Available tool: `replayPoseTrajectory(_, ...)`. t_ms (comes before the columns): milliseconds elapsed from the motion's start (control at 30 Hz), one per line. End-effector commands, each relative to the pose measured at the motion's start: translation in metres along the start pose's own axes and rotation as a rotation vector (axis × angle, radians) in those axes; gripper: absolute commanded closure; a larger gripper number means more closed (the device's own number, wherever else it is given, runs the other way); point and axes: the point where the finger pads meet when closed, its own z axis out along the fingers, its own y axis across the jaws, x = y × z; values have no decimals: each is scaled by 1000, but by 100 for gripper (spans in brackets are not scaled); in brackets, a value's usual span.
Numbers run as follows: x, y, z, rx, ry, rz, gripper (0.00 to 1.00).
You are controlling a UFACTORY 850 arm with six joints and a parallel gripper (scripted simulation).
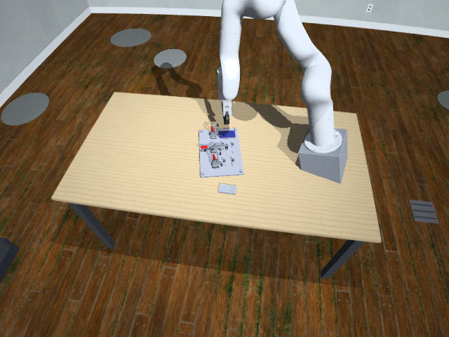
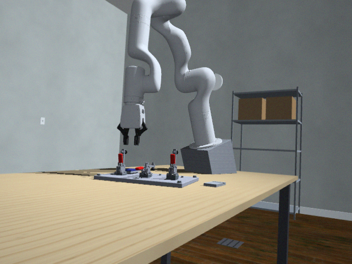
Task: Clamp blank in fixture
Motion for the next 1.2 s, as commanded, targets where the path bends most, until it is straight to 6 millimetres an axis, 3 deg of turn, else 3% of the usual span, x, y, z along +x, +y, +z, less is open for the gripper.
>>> replayPoseTrajectory(0, 8, 0, 0, 0, 2, 0, 53)
replayPoseTrajectory(233, 63, 0, -1, 0, 2, 0, 53)
replayPoseTrajectory(367, 80, 0, -1, 0, 2, 0, 53)
replayPoseTrajectory(667, 82, 0, 2, 0, 2, 0, 53)
replayPoseTrajectory(1000, 82, 0, 36, 0, 2, 0, 53)
replayPoseTrajectory(1167, 82, 0, 42, 0, 2, 0, 53)
